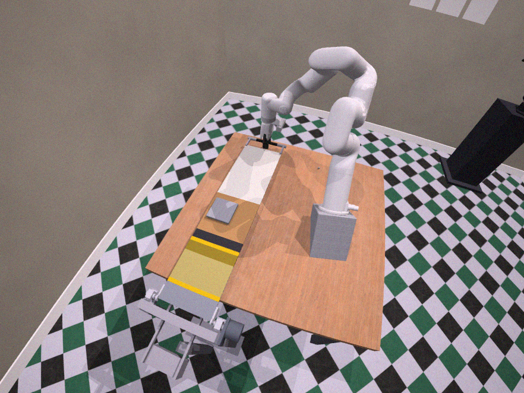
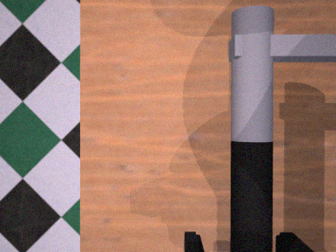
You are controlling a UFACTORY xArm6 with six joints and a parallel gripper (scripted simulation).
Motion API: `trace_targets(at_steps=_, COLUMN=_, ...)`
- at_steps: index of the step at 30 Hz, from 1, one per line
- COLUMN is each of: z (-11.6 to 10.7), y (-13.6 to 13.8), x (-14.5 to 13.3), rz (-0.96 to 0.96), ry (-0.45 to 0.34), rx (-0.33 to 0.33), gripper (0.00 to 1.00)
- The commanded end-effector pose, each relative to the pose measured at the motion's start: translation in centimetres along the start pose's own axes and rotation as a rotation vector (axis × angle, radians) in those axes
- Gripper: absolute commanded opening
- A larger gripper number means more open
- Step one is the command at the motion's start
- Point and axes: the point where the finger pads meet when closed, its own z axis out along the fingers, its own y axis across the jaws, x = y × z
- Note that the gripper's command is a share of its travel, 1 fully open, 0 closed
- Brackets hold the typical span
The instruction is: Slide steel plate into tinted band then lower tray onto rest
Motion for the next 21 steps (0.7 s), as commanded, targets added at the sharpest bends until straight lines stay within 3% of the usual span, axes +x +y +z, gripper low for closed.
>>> trace_targets(at_steps=1, z=0.15, y=-0.09, x=-0.11, rz=0.001, ry=-0.003, rx=0.002, gripper=0.41)
trace_targets(at_steps=19, z=0.18, y=-0.09, x=-0.11, rz=0.001, ry=-0.003, rx=0.002, gripper=0.41)
trace_targets(at_steps=20, z=0.18, y=-0.09, x=-0.11, rz=0.001, ry=-0.003, rx=0.002, gripper=0.0)
trace_targets(at_steps=21, z=0.18, y=-0.09, x=-0.11, rz=0.001, ry=-0.003, rx=0.002, gripper=0.0)
